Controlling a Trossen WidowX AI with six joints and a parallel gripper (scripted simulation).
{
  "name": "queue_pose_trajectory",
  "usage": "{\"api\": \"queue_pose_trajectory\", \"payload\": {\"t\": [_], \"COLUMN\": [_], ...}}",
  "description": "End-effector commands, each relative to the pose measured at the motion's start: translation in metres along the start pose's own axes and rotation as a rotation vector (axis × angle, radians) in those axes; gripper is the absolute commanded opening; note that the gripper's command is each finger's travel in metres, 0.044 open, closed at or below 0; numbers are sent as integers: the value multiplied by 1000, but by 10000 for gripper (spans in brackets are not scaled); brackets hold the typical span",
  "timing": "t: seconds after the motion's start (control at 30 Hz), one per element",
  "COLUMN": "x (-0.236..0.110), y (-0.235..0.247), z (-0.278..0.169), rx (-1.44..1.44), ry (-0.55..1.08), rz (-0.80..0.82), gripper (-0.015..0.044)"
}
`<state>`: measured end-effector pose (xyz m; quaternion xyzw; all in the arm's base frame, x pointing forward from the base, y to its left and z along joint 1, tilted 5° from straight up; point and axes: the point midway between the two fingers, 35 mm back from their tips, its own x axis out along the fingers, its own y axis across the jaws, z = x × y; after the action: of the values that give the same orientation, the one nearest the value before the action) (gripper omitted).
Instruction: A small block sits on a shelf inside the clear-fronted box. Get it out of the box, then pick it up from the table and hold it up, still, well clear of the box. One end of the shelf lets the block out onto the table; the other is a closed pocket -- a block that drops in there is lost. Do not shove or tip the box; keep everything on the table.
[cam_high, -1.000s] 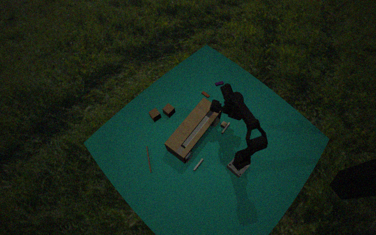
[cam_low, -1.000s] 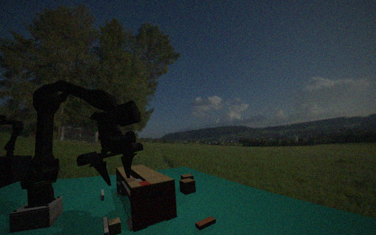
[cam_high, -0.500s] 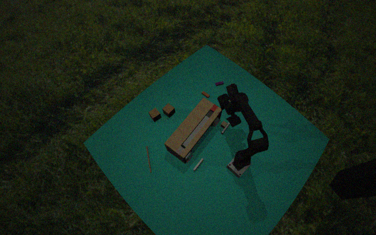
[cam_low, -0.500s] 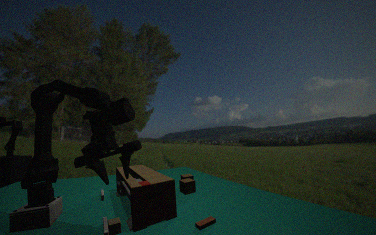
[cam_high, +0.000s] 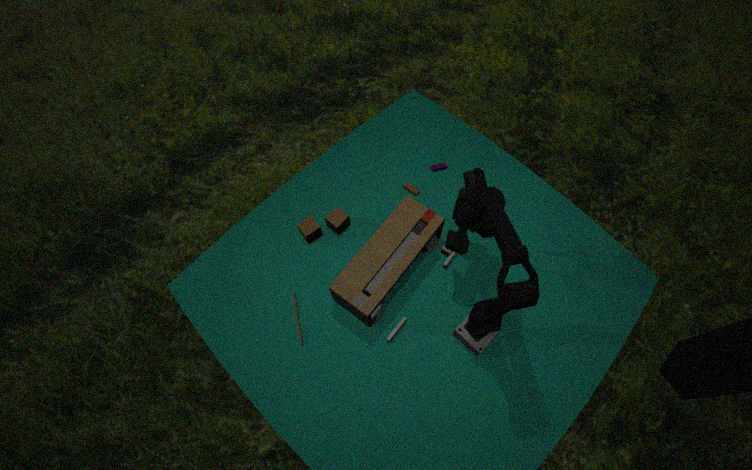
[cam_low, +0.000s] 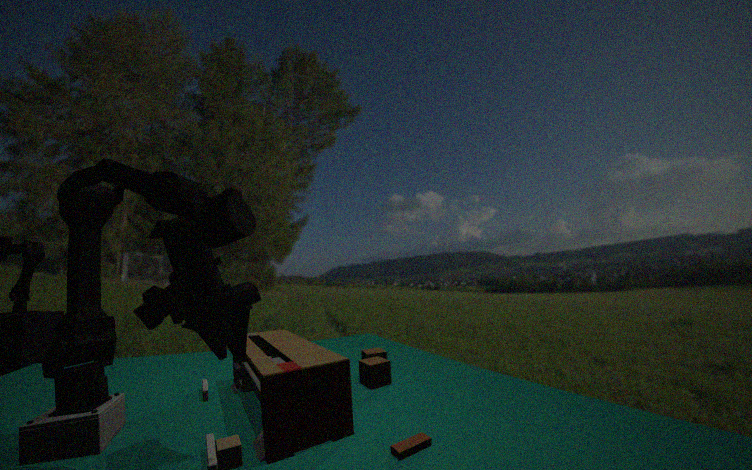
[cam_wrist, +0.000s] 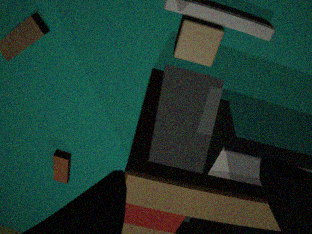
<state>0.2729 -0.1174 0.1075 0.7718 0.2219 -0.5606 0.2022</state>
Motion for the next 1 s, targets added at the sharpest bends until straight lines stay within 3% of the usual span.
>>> {"api": "queue_pose_trajectory", "payload": {"t": [0.0, 0.4, 0.63, 0.97], "x": [-11, -9, 77, 83], "y": [0, 0, -11, -12], "z": [-1, 0, 23, 25], "rx": [352, 352, 352, 352], "ry": [68, 69, 69, 69], "rz": [15, 15, 15, 15], "gripper": [285, 285, 285, 285]}}
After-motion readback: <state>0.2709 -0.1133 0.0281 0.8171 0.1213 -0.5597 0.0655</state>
